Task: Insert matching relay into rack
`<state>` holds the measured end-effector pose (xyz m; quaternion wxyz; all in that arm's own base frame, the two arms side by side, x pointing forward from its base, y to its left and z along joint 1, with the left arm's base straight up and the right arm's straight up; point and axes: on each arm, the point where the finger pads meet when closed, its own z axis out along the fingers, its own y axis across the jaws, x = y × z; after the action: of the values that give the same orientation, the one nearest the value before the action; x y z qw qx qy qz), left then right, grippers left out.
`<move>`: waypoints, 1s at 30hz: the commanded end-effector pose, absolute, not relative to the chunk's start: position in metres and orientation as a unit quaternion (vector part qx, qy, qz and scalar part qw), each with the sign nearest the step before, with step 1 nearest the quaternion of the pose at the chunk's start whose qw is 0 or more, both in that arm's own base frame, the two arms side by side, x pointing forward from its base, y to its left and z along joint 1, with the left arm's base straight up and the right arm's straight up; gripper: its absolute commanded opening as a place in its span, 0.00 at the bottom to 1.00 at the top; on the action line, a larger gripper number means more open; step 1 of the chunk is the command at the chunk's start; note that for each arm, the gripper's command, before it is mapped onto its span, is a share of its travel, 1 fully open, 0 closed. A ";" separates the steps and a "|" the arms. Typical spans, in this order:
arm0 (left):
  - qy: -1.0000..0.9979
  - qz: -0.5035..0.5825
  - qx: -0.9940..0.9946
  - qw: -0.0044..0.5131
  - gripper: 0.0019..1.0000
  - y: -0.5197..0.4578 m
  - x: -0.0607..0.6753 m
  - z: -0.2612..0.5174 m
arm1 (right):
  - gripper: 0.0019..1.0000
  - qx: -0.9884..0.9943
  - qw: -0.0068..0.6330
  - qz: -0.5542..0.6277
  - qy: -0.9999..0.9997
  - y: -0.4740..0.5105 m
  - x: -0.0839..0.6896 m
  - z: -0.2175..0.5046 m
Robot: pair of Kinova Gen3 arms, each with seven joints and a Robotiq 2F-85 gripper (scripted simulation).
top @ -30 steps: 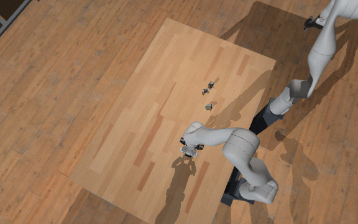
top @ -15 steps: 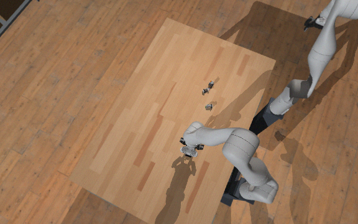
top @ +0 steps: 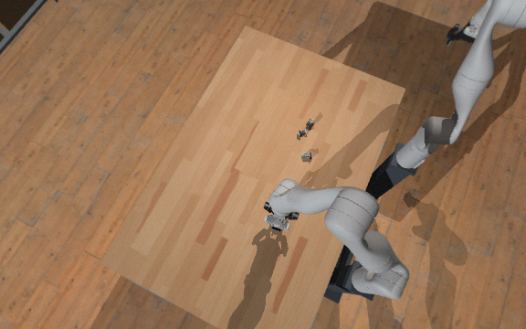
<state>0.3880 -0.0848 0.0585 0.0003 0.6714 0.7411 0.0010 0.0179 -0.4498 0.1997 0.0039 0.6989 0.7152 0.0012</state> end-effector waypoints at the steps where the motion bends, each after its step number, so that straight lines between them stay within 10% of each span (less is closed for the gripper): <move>1: 0.745 0.000 0.667 0.000 0.35 -0.085 0.387 0.055 | 1.00 0.695 0.000 0.000 0.719 -0.450 0.015 0.200; 30: 0.745 0.000 0.667 -0.001 0.35 -0.085 0.386 0.050 | 1.00 0.695 0.000 0.000 0.719 -0.450 0.015 0.200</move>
<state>0.3865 -0.0845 0.0509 -0.0021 0.6714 0.7411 -0.0002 0.0179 -0.4498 0.1997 0.0039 0.6989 0.7152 0.0012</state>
